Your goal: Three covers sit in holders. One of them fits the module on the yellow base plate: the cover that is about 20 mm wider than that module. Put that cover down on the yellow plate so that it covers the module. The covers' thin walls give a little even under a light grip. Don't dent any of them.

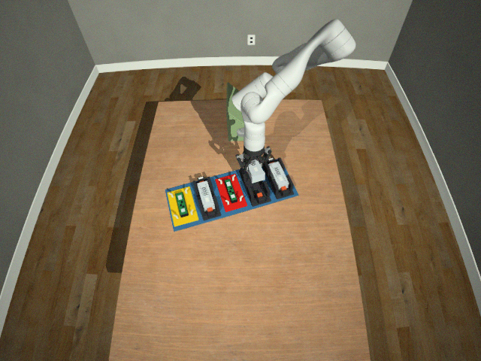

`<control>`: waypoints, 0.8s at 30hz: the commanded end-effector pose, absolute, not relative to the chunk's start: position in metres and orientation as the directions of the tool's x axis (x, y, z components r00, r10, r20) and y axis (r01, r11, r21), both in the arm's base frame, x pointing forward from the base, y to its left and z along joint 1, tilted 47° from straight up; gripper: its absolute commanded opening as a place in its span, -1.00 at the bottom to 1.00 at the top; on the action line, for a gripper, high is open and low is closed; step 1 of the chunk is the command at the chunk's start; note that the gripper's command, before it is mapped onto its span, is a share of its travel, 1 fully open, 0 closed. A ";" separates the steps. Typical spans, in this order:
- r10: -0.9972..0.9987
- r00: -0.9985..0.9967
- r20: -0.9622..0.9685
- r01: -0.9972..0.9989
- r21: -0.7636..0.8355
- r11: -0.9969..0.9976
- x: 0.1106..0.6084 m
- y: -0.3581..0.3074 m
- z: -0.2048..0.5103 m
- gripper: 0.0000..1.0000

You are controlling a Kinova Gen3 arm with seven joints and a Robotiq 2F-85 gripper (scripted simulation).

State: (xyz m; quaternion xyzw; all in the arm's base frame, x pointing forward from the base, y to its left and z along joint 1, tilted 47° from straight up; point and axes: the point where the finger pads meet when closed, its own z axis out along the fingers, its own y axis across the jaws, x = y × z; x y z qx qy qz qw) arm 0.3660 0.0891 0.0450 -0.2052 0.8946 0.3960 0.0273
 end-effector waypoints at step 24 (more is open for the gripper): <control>-0.345 -0.914 -0.212 -0.389 0.697 0.603 0.406 0.034 -0.043 -1.00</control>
